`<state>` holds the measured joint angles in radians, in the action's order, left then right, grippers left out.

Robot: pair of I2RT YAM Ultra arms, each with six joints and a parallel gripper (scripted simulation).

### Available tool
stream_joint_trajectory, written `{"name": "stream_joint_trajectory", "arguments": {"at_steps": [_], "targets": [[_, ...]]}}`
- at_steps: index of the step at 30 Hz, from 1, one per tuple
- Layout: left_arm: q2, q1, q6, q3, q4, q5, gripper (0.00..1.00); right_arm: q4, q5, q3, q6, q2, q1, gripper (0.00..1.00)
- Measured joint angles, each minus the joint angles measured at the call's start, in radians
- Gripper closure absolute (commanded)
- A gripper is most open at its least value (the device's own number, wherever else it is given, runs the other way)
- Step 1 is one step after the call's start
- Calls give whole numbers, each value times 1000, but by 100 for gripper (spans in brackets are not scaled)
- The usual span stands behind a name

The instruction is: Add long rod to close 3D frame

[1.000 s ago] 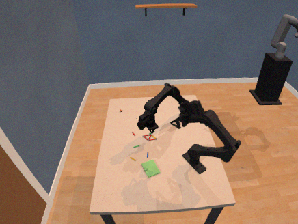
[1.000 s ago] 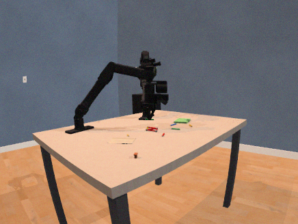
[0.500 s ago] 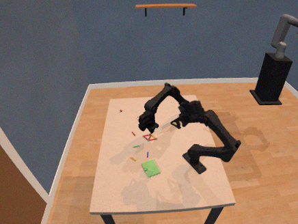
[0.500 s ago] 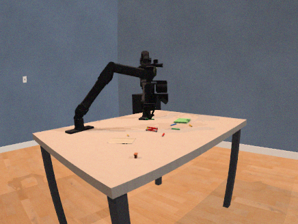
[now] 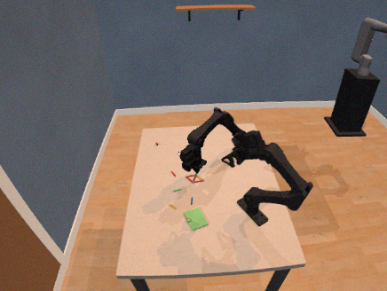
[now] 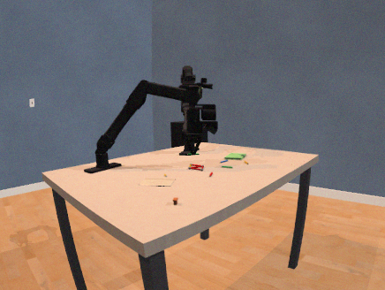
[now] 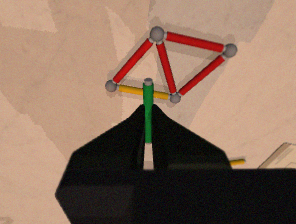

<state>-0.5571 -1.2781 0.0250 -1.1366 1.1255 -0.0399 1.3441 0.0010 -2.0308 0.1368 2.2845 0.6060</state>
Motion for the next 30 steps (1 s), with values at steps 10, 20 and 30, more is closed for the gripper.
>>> {"name": "stream_joint_trajectory", "arguments": {"at_steps": [10, 20, 30], "targets": [[0, 0, 0, 0, 0, 0, 0, 2, 1, 0, 137, 0, 0, 100], [0, 0, 0, 0, 0, 0, 0, 4, 2, -2, 271, 0, 0, 100], [0, 0, 0, 0, 0, 0, 0, 4, 2, -12, 314, 0, 0, 100]]}}
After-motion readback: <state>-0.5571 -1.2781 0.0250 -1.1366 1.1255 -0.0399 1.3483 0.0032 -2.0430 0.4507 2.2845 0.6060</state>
